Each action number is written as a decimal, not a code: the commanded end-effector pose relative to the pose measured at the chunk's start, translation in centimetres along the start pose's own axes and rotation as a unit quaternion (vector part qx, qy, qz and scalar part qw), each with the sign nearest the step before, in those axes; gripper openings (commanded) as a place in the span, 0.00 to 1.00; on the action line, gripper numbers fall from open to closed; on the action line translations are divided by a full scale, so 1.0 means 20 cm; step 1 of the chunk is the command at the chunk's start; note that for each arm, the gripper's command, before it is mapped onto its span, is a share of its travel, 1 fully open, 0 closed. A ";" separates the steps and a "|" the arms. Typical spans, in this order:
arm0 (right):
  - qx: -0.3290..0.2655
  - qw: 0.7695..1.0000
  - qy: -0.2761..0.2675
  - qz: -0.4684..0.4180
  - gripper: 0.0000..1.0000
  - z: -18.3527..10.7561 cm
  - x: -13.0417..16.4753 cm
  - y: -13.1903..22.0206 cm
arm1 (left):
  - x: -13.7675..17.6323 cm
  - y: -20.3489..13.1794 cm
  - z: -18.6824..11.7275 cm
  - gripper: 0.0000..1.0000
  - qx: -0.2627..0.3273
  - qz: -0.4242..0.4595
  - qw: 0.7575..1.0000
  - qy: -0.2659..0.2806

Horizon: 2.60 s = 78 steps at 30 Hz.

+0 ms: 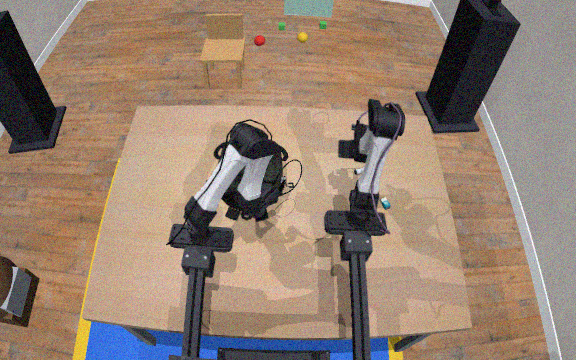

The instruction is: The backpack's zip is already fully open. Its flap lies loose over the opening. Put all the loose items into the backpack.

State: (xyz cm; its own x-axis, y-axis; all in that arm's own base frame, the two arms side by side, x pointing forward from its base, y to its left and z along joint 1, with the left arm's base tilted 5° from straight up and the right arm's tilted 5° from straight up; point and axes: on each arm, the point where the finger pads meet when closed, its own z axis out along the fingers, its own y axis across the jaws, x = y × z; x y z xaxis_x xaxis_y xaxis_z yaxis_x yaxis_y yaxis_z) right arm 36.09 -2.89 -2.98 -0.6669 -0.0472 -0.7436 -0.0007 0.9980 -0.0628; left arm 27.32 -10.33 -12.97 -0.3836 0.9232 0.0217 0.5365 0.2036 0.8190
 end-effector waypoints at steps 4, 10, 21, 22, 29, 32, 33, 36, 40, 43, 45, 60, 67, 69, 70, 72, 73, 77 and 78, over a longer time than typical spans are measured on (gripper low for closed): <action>0.000 1.000 -0.011 -0.001 0.90 0.00 -0.04 0.00 | -0.05 0.10 -0.01 0.00 0.000 -0.004 1.000 -0.008; 0.000 1.000 -0.011 -0.001 0.90 0.00 -0.04 0.00 | -0.09 0.21 0.00 0.00 -0.003 -0.007 1.000 -0.010; 0.000 1.000 -0.011 -0.001 0.90 0.00 -0.04 0.00 | -0.12 0.31 0.02 0.00 -0.004 -0.007 1.000 -0.011; 0.000 1.000 -0.011 -0.001 0.90 0.00 -0.04 0.00 | -0.13 0.32 0.03 0.00 -0.004 -0.007 1.000 -0.011; 0.000 1.000 -0.011 -0.001 0.90 0.00 -0.04 0.00 | -0.17 0.45 0.07 0.00 -0.006 -0.007 1.000 -0.011; 0.000 1.000 -0.011 -0.001 0.90 0.00 -0.04 0.00 | -0.18 0.47 0.08 0.00 -0.006 -0.007 1.000 -0.011; 0.000 1.000 -0.011 -0.001 0.90 0.00 -0.04 0.00 | -0.18 0.48 0.09 0.00 -0.006 -0.007 1.000 -0.011; 0.000 1.000 -0.011 -0.001 0.90 0.00 -0.04 0.00 | -0.18 0.48 0.11 0.00 -0.004 -0.004 1.000 -0.009; 0.000 1.000 -0.011 -0.001 0.90 0.00 -0.04 0.00 | -0.18 0.47 0.15 0.00 0.002 0.005 1.000 -0.003; 0.000 1.000 -0.011 -0.001 0.90 0.00 -0.04 0.00 | -0.19 0.49 0.17 0.00 0.003 0.005 1.000 -0.003; 0.000 1.000 -0.011 -0.001 0.90 0.00 -0.04 0.00 | -0.19 0.49 0.17 0.00 0.003 0.005 1.000 -0.003; 0.000 1.000 -0.011 -0.001 0.90 0.00 -0.04 0.00 | -0.26 0.58 0.38 0.00 0.006 0.010 1.000 0.000; 0.000 1.000 -0.011 -0.001 0.90 0.00 -0.04 0.00 | -0.32 0.62 0.52 0.00 0.000 0.004 1.000 -0.005; 0.000 1.000 -0.011 -0.001 0.90 0.00 -0.04 0.00 | -0.33 0.63 0.54 0.00 -0.002 0.002 1.000 -0.006; 0.000 1.000 -0.011 -0.001 0.90 0.00 -0.04 0.00 | -0.33 0.62 0.55 0.00 -0.002 0.003 1.000 -0.006; 0.000 1.000 -0.011 -0.001 0.90 0.00 -0.04 0.00 | -0.33 0.62 0.57 0.00 -0.002 0.002 1.000 -0.006; 0.000 1.000 -0.011 -0.001 0.90 0.00 -0.04 0.00 | -0.34 0.62 0.58 0.00 -0.002 0.002 1.000 -0.006; 0.000 1.000 -0.011 -0.001 0.90 0.00 -0.04 0.00 | -0.37 0.60 0.71 0.00 -0.002 0.003 1.000 -0.005; 0.000 1.000 -0.011 -0.001 0.90 0.00 -0.04 0.00 | -0.37 0.60 0.71 0.00 -0.002 0.003 1.000 -0.005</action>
State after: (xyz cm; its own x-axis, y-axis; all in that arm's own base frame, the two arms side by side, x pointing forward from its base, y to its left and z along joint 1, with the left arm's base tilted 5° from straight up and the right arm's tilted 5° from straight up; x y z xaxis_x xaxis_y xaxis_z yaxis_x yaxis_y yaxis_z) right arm 36.09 -2.89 -2.98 -0.6669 -0.0472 -0.7436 -0.0007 0.9980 -0.0628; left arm 45.45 -9.64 -11.27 -0.3871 0.9208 0.0467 0.5529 0.1913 0.8110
